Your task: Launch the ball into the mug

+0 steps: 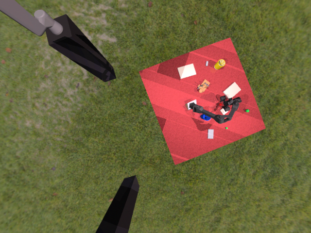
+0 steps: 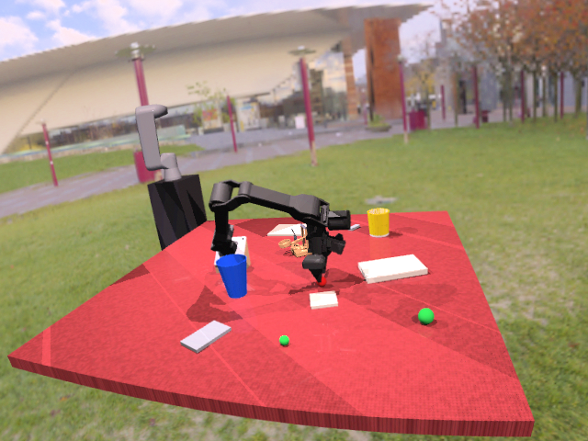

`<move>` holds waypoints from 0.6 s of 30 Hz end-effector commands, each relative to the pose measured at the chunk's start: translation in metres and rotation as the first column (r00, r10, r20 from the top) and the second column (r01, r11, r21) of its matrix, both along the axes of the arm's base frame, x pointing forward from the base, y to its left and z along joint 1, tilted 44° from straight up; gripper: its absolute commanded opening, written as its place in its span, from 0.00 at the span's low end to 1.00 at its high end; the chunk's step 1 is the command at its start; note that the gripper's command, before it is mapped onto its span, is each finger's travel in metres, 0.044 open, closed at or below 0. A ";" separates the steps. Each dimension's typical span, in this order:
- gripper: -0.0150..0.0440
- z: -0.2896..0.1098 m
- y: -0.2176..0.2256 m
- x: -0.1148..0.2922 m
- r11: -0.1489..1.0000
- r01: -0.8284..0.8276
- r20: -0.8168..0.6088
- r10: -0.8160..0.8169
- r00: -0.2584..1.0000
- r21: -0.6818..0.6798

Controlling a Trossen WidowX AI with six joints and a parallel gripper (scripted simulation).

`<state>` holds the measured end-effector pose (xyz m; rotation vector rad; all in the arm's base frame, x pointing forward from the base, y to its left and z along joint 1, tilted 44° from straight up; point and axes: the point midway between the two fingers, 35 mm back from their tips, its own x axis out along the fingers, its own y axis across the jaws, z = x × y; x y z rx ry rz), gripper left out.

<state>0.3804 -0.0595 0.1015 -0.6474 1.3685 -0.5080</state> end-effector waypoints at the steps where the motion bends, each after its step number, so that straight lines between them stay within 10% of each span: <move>1: 0.76 -0.006 -0.006 -0.001 1.000 0.001 -0.010 -0.001 1.000 -0.004; 10: 0.76 -0.015 -0.014 0.000 1.000 0.001 -0.010 -0.001 1.000 -0.005; 18: 0.47 -0.015 -0.014 0.000 1.000 0.001 -0.010 -0.001 1.000 -0.005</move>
